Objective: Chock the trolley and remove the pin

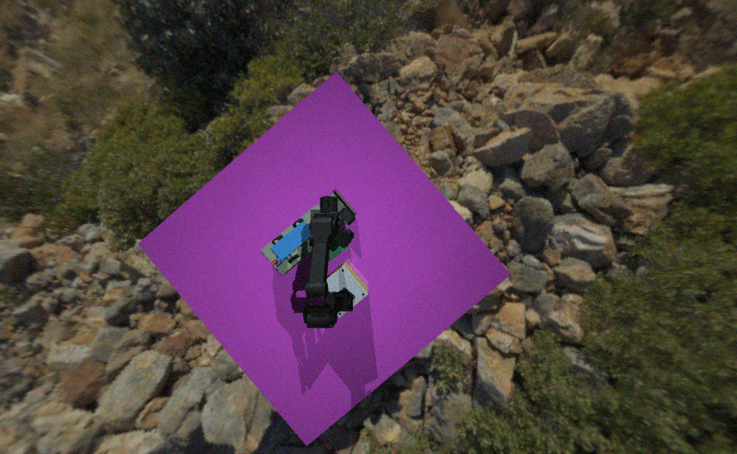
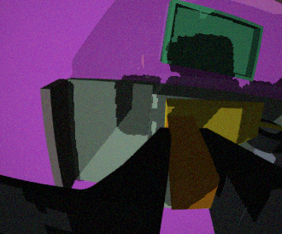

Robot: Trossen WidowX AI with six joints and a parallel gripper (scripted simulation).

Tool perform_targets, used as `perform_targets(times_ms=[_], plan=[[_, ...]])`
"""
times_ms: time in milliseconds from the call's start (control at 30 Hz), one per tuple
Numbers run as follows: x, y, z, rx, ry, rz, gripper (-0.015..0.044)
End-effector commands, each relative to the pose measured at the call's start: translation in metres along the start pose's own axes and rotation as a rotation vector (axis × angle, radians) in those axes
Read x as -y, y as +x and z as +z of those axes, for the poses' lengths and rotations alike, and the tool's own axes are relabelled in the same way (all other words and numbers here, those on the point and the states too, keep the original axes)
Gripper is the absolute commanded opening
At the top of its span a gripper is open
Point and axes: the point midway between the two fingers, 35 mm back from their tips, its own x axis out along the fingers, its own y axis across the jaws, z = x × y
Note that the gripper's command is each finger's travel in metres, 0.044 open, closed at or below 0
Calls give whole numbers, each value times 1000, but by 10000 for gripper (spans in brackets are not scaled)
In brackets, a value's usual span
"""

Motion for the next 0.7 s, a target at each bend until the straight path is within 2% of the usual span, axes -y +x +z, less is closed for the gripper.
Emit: perform_targets(times_ms=[0, 333, 667], plan=[[-1, 2, -9, -6, 48, -7, 0], [-3, 6, -27, -9, 75, -9, 0], [-4, 33, -28, -9, 75, -9, 0]])
